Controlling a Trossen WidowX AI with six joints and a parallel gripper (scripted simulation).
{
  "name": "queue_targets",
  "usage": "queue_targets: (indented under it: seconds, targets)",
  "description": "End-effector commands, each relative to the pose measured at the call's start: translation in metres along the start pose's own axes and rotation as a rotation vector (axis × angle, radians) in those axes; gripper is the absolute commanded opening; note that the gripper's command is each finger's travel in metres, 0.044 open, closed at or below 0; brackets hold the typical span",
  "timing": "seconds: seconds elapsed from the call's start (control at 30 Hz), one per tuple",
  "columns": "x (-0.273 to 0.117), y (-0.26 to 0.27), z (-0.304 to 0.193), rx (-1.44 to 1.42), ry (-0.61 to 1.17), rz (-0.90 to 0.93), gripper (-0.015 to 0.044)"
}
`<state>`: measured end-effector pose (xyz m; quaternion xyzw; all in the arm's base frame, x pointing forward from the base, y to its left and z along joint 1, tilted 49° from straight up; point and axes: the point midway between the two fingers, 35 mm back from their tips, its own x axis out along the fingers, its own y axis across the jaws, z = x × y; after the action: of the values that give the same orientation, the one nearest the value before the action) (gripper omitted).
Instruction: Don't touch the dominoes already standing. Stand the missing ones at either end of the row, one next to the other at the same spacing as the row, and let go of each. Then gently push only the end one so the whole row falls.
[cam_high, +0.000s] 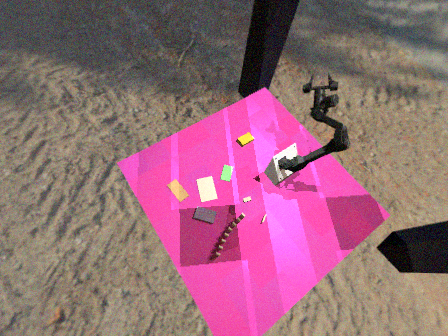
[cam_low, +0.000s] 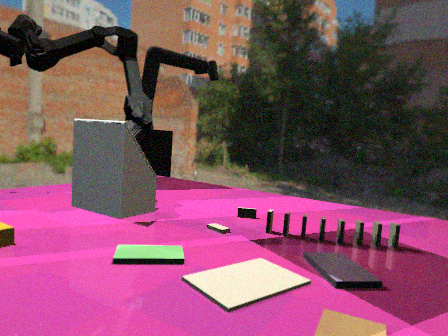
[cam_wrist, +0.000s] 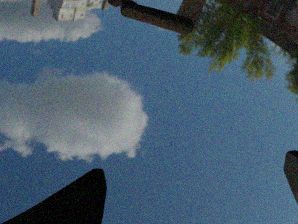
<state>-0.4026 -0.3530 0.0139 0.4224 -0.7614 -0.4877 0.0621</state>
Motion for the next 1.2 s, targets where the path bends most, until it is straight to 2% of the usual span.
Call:
queue_targets:
  seconds: [0.0, 0.03, 0.27, 0.53, 0.97, 1.17]
  targets:
    - [0.000, -0.002, -0.002, -0.006, 0.004, -0.006, 0.0426]
    - [0.001, -0.008, -0.009, -0.023, 0.015, -0.025, 0.0440]
    - [-0.008, -0.086, -0.090, -0.245, 0.177, -0.247, 0.0440]
    - [-0.050, -0.174, -0.176, -0.505, 0.402, -0.462, 0.0440]
    - [-0.168, -0.300, -0.259, -0.970, 0.819, -0.703, 0.0440]
    - [-0.247, -0.354, -0.280, -1.180, 1.079, -0.820, 0.0440]
